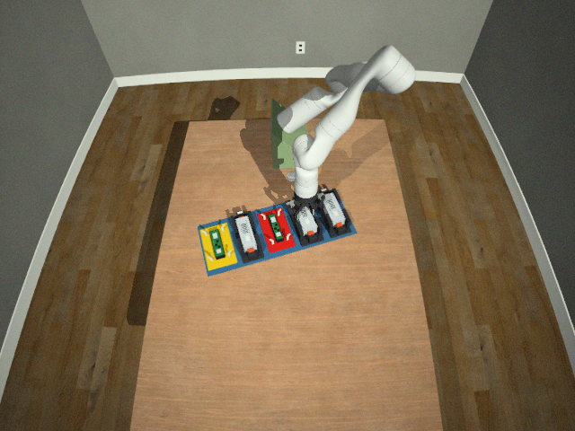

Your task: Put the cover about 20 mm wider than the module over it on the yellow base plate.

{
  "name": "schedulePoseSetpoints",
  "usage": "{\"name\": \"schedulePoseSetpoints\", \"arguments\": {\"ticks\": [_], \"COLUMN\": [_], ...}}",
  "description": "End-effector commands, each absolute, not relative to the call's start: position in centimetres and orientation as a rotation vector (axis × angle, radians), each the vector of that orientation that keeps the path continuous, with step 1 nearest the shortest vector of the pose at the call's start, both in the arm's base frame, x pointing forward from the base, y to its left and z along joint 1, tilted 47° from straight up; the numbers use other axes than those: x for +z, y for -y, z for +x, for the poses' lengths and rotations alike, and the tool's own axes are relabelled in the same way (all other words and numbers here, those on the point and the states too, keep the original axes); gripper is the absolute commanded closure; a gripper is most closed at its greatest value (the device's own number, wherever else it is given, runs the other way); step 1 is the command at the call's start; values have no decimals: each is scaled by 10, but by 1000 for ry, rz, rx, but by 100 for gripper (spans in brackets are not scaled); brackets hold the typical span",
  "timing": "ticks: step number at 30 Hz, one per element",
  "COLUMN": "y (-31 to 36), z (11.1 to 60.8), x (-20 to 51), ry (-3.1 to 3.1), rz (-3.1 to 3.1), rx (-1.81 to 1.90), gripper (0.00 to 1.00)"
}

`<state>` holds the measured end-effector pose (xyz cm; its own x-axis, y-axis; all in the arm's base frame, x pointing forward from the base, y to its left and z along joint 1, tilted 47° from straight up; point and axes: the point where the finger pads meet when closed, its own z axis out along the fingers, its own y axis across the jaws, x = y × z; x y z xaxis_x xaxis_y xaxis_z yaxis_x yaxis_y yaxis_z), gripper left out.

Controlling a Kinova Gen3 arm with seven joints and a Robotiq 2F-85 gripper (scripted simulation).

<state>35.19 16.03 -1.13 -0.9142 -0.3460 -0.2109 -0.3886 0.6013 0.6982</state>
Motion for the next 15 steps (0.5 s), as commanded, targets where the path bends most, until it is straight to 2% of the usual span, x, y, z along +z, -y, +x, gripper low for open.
{"name": "schedulePoseSetpoints", "arguments": {"ticks": [1,15], "y": [-157,-136], "z": [353,357], "x": [-9,11], "ry": [-2762,-2762], "rz": [-633,-633], "rx": [1222,1222], "gripper": [100,100]}}
